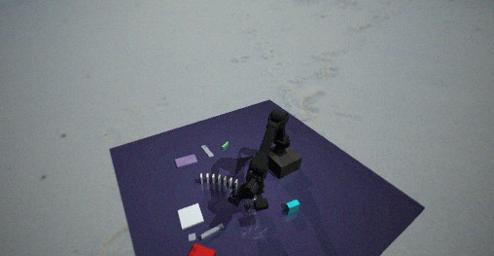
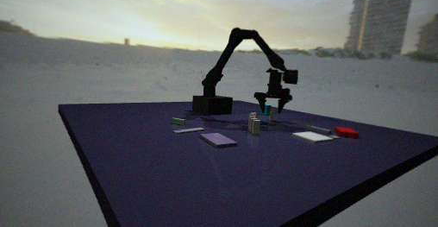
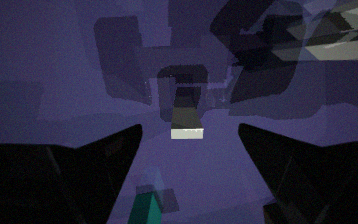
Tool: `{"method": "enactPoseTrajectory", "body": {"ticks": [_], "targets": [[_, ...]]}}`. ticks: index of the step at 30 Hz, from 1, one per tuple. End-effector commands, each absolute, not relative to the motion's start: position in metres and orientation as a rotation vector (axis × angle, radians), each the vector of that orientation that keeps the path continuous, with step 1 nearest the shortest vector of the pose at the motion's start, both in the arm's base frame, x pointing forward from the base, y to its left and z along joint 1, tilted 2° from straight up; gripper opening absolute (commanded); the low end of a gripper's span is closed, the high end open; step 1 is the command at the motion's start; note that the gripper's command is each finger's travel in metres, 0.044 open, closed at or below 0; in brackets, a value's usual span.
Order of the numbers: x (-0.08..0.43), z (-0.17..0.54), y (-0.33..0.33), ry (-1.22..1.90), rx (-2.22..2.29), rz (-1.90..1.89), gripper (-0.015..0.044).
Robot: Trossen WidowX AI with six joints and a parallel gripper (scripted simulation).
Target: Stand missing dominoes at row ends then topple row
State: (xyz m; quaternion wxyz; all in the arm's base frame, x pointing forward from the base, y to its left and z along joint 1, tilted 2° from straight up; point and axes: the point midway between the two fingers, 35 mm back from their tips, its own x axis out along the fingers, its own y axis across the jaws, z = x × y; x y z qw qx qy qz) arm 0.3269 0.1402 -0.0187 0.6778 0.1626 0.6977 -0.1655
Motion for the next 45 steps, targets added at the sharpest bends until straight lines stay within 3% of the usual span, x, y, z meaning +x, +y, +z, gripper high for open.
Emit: {"method": "enactPoseTrajectory", "body": {"ticks": [1,10,23,33,41,45], "targets": [[0.33,-0.019,0.141,1.547,0.377,-0.368,0.044],[0.329,-0.032,0.142,1.547,0.377,-0.368,0.044],[0.329,-0.032,0.142,1.547,0.377,-0.368,0.0107],[0.329,-0.029,0.142,1.547,0.377,-0.368,0.0107],[0.332,0.092,0.142,1.55,0.374,-0.362,0.0107],[0.33,0.103,0.141,1.551,0.374,-0.362,0.0107]]}}
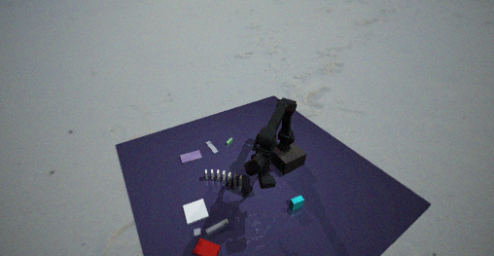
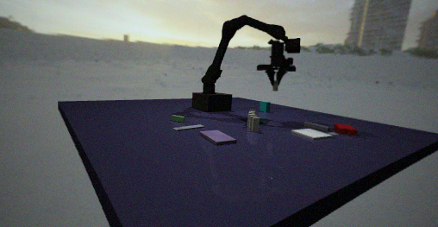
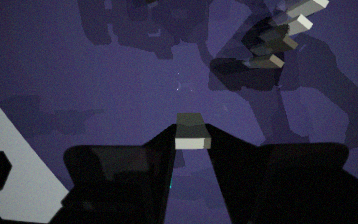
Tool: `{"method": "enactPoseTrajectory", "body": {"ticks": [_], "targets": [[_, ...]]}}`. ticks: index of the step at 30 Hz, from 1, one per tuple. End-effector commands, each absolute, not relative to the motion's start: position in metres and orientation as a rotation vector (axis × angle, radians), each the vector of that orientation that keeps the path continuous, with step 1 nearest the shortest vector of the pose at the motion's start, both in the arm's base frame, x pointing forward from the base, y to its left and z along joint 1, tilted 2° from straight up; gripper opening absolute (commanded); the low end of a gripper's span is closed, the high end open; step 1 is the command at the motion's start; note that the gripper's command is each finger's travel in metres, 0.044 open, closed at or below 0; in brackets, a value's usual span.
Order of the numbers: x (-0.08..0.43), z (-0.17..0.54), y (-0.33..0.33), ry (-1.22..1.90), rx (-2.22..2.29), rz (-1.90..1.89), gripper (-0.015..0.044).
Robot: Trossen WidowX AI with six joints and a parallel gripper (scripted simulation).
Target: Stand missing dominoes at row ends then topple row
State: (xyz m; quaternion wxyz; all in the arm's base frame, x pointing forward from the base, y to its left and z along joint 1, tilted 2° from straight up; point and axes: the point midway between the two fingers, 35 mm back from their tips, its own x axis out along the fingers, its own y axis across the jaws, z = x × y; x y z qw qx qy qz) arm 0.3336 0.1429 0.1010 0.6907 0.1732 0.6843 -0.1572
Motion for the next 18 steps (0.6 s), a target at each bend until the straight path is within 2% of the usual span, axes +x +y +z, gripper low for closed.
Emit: {"method": "enactPoseTrajectory", "body": {"ticks": [1,4,11,18], "targets": [[0.33,0.103,0.141,1.551,0.374,-0.362,0.0107],[0.33,0.104,0.13,1.544,0.406,-0.395,0.0107],[0.313,0.103,0.023,1.445,0.741,-0.749,0.0107],[0.312,0.093,0.014,1.433,0.772,-0.781,0.0107]]}}
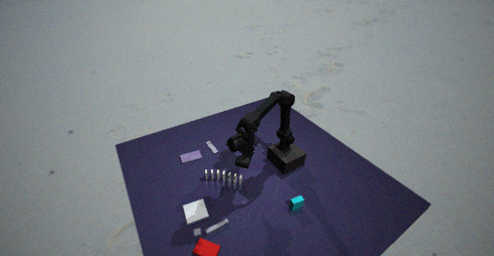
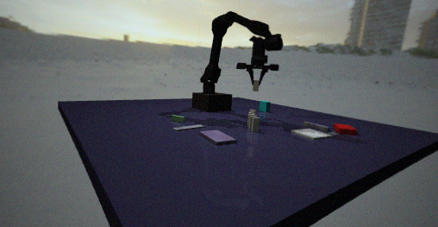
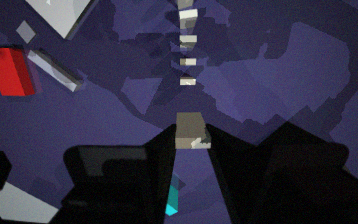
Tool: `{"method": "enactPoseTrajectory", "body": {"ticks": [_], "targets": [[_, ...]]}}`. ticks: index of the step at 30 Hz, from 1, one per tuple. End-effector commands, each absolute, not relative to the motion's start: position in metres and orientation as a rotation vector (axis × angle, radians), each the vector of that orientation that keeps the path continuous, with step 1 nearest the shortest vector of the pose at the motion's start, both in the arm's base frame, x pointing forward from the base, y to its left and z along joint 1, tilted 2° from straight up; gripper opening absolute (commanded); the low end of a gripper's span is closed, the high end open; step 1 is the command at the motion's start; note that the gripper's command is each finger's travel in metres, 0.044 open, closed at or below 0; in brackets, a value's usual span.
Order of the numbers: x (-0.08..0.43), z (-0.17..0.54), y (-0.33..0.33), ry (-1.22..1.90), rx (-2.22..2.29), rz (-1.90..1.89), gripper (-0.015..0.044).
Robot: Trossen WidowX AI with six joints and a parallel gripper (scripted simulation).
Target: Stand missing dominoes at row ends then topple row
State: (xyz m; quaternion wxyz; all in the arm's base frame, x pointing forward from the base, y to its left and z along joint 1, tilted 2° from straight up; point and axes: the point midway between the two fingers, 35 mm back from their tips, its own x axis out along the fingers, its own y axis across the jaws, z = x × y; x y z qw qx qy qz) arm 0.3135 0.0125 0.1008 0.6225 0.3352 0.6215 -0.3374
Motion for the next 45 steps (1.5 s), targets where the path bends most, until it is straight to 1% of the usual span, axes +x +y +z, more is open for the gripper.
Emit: {"method": "enactPoseTrajectory", "body": {"ticks": [1,10,19,31,43,44,45], "targets": [[0.313,0.087,0.014,1.433,0.772,-0.781,0.0107],[0.317,0.029,0.014,1.433,0.772,-0.781,0.0107],[0.309,-0.024,0.014,1.434,0.772,-0.782,0.0107],[0.308,-0.028,0.014,1.434,0.772,-0.782,0.0107],[0.308,-0.028,0.014,1.434,0.772,-0.782,0.0422],[0.308,-0.028,0.014,1.434,0.772,-0.782,0.044],[0.308,-0.028,0.014,1.434,0.772,-0.782,0.044]]}}
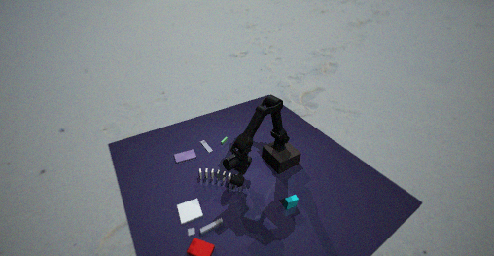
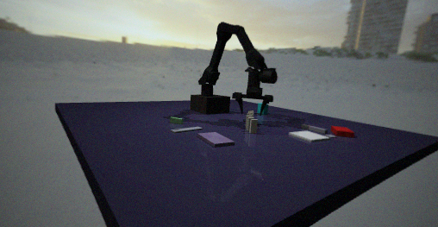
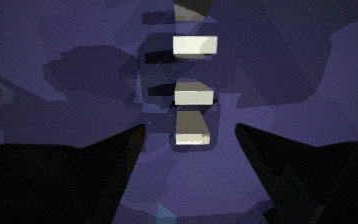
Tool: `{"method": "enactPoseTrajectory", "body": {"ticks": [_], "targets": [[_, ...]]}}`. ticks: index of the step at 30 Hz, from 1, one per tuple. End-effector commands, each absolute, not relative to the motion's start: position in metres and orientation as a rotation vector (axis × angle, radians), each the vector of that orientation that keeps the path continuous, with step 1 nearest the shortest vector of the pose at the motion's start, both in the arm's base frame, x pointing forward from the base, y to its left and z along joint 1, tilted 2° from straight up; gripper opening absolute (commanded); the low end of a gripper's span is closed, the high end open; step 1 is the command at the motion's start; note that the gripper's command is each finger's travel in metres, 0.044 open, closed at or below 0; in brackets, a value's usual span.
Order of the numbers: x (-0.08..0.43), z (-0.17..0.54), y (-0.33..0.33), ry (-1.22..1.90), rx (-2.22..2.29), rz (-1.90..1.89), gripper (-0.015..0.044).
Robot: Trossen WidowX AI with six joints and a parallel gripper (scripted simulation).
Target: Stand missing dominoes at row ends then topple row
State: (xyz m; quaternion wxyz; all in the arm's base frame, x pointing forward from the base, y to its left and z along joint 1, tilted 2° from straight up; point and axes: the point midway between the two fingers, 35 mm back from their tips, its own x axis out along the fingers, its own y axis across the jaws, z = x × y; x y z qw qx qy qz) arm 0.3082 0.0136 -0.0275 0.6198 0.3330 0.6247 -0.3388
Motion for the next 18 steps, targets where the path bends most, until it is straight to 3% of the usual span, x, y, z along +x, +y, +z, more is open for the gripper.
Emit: {"method": "enactPoseTrajectory", "body": {"ticks": [1,9,14,18], "targets": [[0.308,-0.028,0.014,1.434,0.772,-0.782,0.044],[0.312,0.09,0.014,1.436,0.767,-0.779,0.044],[0.31,0.102,0.014,1.436,0.766,-0.779,0.044],[0.308,0.092,0.02,1.501,0.568,-0.578,0.0335]]}}
